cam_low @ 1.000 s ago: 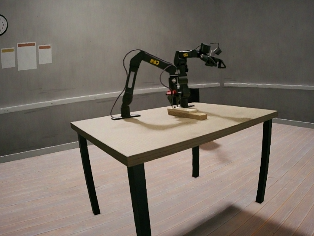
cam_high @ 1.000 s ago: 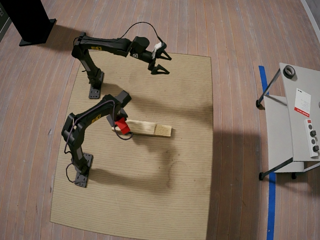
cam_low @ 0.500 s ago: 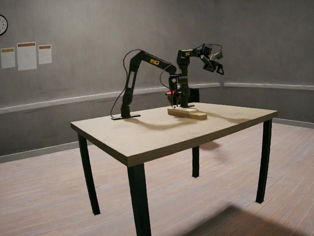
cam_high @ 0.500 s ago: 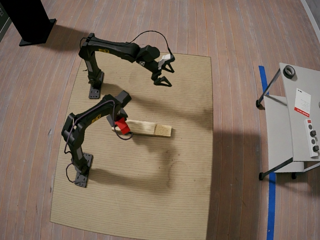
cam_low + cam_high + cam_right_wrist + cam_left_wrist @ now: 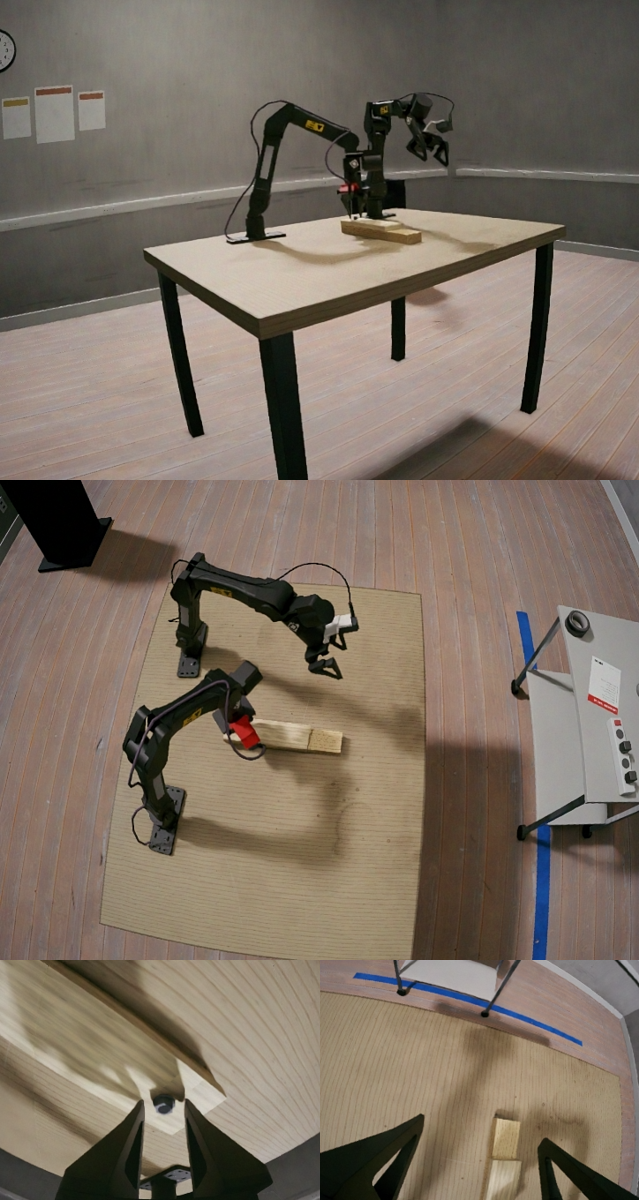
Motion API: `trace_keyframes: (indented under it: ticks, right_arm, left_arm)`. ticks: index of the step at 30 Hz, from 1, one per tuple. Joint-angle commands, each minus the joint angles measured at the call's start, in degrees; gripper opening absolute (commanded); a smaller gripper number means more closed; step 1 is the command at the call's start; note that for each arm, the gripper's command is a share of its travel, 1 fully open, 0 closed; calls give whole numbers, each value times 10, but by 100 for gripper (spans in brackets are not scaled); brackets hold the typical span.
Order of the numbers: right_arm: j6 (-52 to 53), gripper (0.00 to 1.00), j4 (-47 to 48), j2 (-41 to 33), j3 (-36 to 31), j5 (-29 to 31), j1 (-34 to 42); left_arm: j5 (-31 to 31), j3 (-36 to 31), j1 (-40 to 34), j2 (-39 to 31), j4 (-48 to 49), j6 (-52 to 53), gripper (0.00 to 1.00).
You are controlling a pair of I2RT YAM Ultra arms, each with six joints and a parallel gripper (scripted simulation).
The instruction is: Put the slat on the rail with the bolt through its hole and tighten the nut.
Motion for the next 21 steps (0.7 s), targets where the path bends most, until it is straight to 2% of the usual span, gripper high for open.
trace_keyframes:
  ticks: [1, 21]
  right_arm:
    - [0, 34, 0, -3, 2, 0, 0]
    - [0, 34, 0, -3, 2, 0, 0]
  left_arm:
    - [2, 46, -17, 18, -44, -20, 100]
    - [3, 169, -81, 145, -185, -75, 100]
